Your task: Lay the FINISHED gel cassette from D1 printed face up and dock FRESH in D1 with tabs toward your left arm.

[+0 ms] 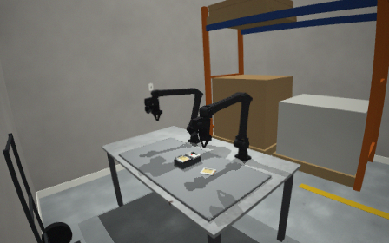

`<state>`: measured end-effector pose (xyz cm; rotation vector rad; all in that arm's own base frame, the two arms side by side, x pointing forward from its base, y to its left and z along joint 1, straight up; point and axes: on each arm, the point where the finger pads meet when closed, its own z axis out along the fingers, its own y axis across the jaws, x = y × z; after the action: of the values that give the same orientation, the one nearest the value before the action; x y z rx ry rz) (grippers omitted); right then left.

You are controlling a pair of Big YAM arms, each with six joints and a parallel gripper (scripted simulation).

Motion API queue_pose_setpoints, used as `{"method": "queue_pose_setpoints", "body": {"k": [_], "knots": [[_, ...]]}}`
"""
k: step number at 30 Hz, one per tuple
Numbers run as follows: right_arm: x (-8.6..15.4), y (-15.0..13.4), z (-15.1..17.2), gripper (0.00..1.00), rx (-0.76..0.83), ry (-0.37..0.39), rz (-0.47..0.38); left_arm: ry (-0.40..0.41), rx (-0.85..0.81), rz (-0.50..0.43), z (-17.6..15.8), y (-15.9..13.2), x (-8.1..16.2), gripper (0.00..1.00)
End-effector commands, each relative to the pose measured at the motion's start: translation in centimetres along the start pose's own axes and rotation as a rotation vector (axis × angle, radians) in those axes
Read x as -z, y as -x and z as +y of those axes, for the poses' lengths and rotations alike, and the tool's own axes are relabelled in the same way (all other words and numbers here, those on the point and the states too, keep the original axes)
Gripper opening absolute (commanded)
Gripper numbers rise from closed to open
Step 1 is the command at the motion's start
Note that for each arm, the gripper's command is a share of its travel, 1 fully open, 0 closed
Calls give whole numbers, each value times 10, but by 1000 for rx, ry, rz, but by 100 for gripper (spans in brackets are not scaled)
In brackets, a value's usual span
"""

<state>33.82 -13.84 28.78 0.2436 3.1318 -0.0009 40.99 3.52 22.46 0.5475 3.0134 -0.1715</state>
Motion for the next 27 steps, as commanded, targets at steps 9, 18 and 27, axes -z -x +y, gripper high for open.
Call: {"method": "queue_pose_setpoints", "body": {"k": [9,18,27], "knots": [[5,-6,2,0,-8,1,0,-1,-32,-11,-1,-6,6,0],[5,-6,2,0,-8,1,0,-52,-320,-80,-29,23,-15,0],[5,-6,2,0,-8,1,0,-91,-523,-124,-53,43,-32,0]]}}
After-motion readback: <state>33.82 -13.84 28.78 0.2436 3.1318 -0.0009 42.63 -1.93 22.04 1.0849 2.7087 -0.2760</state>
